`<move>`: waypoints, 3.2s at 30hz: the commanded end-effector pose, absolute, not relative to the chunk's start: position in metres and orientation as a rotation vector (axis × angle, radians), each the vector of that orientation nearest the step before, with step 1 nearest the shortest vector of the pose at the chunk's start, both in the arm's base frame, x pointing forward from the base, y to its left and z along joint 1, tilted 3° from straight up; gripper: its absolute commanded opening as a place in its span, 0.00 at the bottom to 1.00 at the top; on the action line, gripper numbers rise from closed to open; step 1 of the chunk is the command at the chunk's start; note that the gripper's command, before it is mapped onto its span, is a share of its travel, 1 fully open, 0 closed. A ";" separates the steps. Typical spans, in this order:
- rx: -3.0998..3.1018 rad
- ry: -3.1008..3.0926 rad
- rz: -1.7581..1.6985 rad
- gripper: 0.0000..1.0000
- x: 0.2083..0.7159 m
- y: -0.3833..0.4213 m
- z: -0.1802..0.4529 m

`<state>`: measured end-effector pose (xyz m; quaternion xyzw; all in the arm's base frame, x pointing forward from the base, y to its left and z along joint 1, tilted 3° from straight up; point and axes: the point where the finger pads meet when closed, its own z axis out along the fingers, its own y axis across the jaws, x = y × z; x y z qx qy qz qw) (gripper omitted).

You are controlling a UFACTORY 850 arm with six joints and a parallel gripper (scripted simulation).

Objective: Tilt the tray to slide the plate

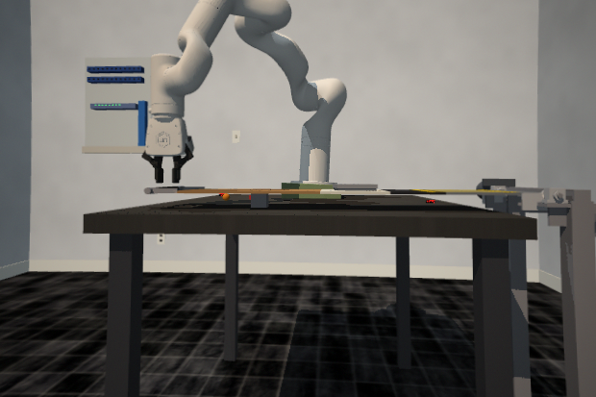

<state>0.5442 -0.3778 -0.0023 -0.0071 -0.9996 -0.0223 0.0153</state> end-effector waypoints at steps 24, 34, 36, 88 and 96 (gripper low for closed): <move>-0.022 -3.112 -0.067 0.40 0.545 -0.379 -0.001; -0.022 -3.112 -0.067 0.40 0.546 -0.379 -0.001; -0.022 -3.112 -0.067 0.40 0.546 -0.379 -0.001; -0.022 -3.112 -0.067 0.40 0.545 -0.377 -0.043; -0.022 -3.112 -0.067 0.40 0.545 -0.377 -0.048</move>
